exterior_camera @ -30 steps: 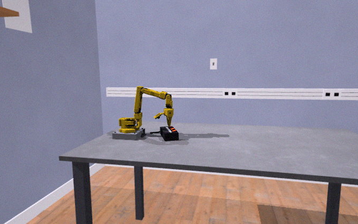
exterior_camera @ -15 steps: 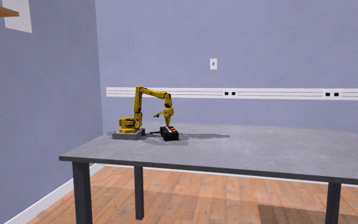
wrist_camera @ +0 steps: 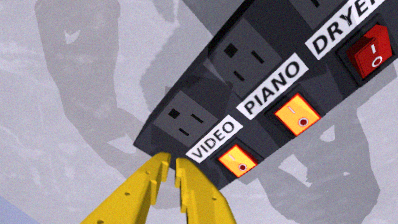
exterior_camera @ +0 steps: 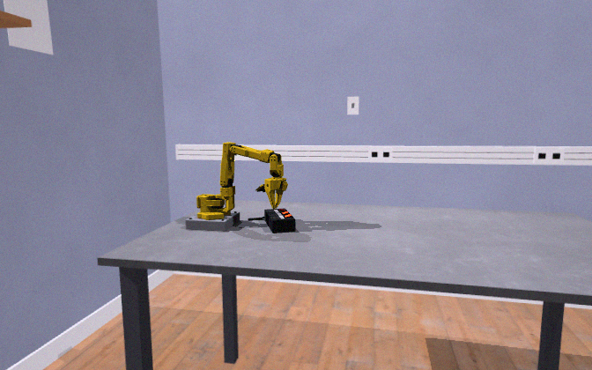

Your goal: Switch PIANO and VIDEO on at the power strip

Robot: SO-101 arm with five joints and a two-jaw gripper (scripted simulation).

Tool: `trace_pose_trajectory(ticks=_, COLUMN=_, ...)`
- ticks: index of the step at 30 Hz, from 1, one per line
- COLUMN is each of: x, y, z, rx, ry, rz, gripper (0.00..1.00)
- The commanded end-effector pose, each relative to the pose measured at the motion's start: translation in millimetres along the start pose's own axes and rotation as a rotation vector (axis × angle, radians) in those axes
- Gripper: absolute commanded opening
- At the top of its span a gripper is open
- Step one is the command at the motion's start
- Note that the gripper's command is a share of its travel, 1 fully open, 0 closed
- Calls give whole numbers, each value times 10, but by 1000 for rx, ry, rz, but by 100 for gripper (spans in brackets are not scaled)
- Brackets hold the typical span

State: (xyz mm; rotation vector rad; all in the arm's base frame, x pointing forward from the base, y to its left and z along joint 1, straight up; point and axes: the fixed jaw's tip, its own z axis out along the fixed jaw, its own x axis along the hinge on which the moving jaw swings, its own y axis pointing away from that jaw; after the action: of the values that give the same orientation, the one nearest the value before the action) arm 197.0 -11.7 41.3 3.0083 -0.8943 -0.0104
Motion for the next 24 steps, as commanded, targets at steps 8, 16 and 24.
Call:
trace_pose_trajectory(ticks=8, x=3, y=111, z=-56, rx=5, ry=3, rz=433, gripper=0)
trace_pose_trajectory(ticks=16, x=9, y=194, z=-82, rx=6, ry=2, rz=826, gripper=0)
trace_pose_trajectory(ticks=24, x=17, y=262, z=-105, rx=6, ry=1, rz=1176, gripper=0)
